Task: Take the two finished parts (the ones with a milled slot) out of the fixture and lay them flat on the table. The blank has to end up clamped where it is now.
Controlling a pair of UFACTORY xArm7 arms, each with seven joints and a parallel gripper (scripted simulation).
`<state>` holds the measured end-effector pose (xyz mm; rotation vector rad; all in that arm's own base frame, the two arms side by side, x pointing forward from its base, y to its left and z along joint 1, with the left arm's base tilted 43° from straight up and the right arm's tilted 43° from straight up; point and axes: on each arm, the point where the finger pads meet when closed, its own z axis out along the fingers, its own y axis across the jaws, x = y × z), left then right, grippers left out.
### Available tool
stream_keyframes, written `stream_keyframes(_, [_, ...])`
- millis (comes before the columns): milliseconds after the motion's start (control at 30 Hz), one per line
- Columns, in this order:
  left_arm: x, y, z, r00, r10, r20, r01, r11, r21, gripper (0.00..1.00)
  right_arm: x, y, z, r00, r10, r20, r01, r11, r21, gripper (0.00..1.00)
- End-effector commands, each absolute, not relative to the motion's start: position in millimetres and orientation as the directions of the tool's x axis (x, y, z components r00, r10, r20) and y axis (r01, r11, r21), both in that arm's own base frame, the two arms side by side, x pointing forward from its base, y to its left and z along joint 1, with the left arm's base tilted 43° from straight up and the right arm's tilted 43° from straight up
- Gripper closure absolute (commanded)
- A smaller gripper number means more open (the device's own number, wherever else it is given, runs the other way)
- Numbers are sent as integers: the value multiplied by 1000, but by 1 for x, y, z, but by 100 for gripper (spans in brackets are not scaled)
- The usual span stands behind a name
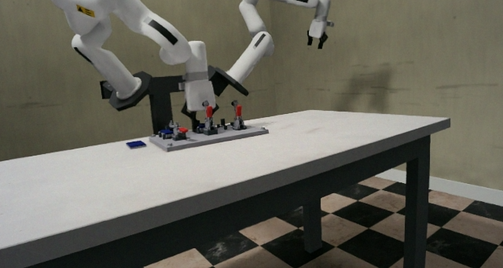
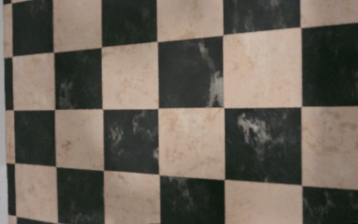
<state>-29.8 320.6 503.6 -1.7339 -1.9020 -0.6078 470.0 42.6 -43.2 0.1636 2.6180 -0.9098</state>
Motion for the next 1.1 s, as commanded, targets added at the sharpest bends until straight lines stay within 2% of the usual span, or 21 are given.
stream_keyframes(0, [-30,320,505,-73,774,629,996,94,0,0,471,45,-42,-927,-12,-376,223,788,-574,100])
stream_keyframes(1067, [-30,320,505,-73,774,629,996,94,0,0,468,52,-35,-926,-12,-376,223,788,-574,100])
